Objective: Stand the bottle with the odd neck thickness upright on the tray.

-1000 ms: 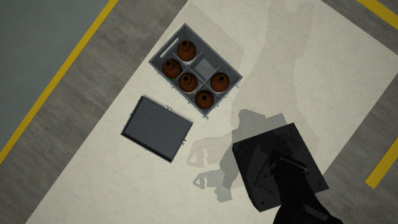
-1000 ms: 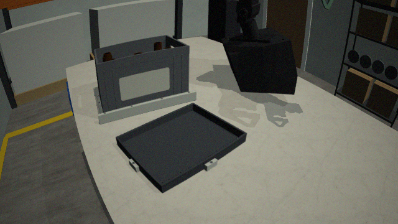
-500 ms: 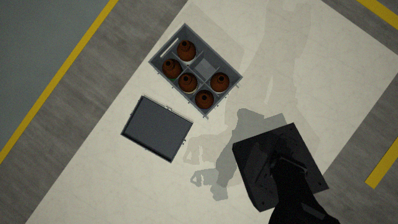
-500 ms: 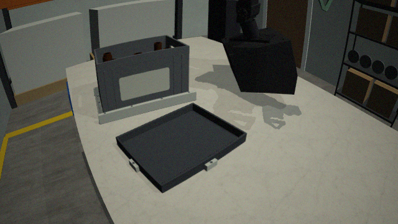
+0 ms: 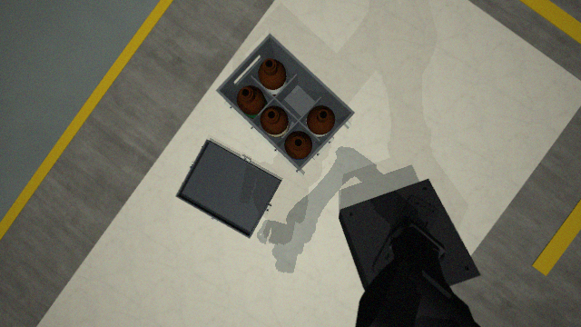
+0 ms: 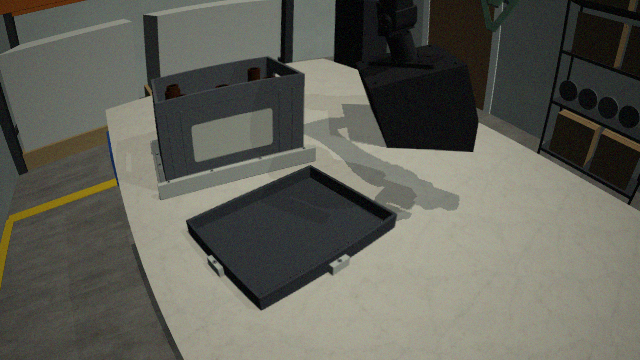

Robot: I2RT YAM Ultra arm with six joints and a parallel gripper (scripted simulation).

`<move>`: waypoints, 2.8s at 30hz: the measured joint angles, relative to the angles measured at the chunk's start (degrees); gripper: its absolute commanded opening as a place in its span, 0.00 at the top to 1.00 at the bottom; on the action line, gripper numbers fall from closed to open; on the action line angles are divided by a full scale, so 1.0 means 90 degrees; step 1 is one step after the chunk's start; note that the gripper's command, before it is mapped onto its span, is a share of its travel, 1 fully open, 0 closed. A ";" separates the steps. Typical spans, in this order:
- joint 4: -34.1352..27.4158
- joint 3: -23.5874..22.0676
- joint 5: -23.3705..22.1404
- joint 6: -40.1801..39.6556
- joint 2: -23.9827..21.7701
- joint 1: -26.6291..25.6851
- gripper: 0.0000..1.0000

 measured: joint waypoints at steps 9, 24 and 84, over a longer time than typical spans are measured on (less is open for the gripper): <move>0.0061 -0.0049 -0.0313 0.0753 -0.0158 -0.1098 0.00; 0.0211 -0.0141 -0.0957 0.2084 -0.0449 -0.2861 0.00; 0.0814 -0.0563 -0.3434 0.7371 -0.1598 -0.9993 0.00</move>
